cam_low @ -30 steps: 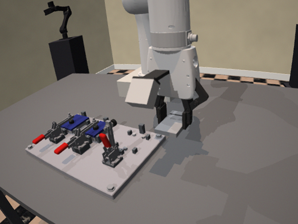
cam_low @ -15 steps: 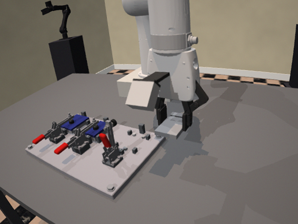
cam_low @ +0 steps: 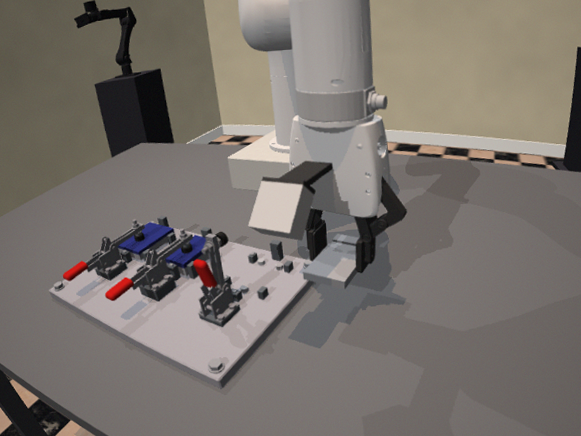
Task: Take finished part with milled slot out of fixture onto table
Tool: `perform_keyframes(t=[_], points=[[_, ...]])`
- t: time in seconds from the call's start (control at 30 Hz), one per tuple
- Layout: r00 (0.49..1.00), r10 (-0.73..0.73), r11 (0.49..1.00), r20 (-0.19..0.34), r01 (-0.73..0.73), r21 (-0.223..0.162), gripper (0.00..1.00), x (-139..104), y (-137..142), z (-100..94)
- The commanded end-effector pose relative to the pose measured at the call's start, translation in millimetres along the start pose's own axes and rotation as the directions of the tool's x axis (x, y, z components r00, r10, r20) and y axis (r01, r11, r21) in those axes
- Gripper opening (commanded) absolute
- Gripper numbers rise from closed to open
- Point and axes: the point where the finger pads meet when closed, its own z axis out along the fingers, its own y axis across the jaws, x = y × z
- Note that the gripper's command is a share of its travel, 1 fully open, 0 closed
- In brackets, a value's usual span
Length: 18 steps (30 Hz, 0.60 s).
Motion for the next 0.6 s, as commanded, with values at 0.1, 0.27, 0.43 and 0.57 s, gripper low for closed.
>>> perform_keyframes(t=[0.1, 0.27, 0.43, 0.57], points=[[1.0, 0.0, 1.0, -0.003, 0.0, 0.002, 0.0, 0.9, -1.2, 19.5], [1.0, 0.0, 1.0, -0.003, 0.0, 0.002, 0.0, 0.7, -1.5, 31.7], [1.0, 0.0, 1.0, -0.003, 0.0, 0.002, 0.0, 0.7, -1.7, 38.0], [1.0, 0.0, 1.0, -0.003, 0.0, 0.002, 0.0, 0.6, -1.8, 45.1]])
